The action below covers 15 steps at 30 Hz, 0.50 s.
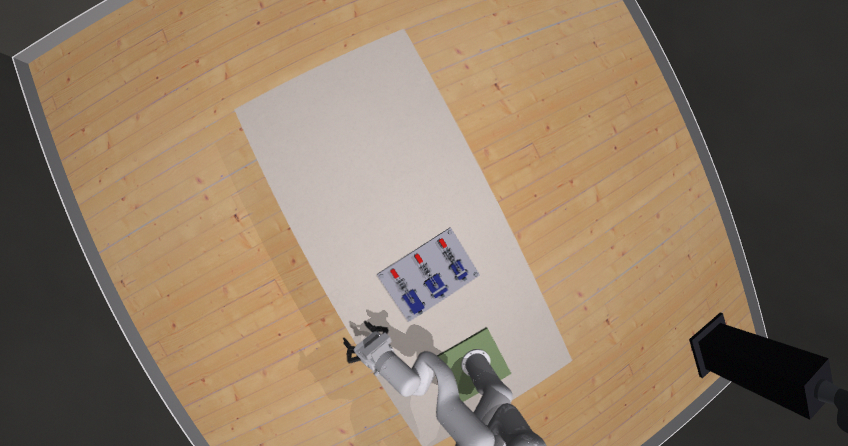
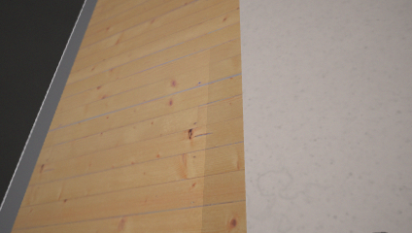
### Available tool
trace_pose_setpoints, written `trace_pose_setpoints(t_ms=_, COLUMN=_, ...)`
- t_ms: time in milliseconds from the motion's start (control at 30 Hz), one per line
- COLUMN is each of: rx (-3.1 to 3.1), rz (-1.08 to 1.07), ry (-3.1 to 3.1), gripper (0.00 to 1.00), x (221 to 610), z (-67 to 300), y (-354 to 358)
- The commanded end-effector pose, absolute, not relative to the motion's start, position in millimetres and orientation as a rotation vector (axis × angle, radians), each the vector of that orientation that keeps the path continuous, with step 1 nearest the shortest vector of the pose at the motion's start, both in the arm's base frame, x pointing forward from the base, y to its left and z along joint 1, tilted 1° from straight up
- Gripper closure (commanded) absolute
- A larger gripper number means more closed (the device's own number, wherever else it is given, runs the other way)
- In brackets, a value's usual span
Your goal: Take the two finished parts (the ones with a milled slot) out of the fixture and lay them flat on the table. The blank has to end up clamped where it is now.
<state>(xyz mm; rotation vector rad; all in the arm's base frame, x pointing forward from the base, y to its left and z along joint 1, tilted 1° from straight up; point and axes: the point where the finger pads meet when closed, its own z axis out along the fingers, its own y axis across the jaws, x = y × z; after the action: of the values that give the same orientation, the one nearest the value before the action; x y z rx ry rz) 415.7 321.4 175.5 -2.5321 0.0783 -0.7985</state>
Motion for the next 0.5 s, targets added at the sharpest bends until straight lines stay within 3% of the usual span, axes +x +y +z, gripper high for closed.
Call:
trace_pose_setpoints(t_ms=0, rx=-2.528, rz=-0.802, ry=0.078, gripper=0.0, x=417, z=177, y=322)
trace_pose_setpoints(t_ms=267, rx=-2.537, rz=-0.772, ry=0.183, gripper=0.0, x=424, z=176, y=311)
trace_pose_setpoints(t_ms=467, rx=-2.526, rz=-0.652, ry=0.616, gripper=0.0, x=451, z=171, y=263)
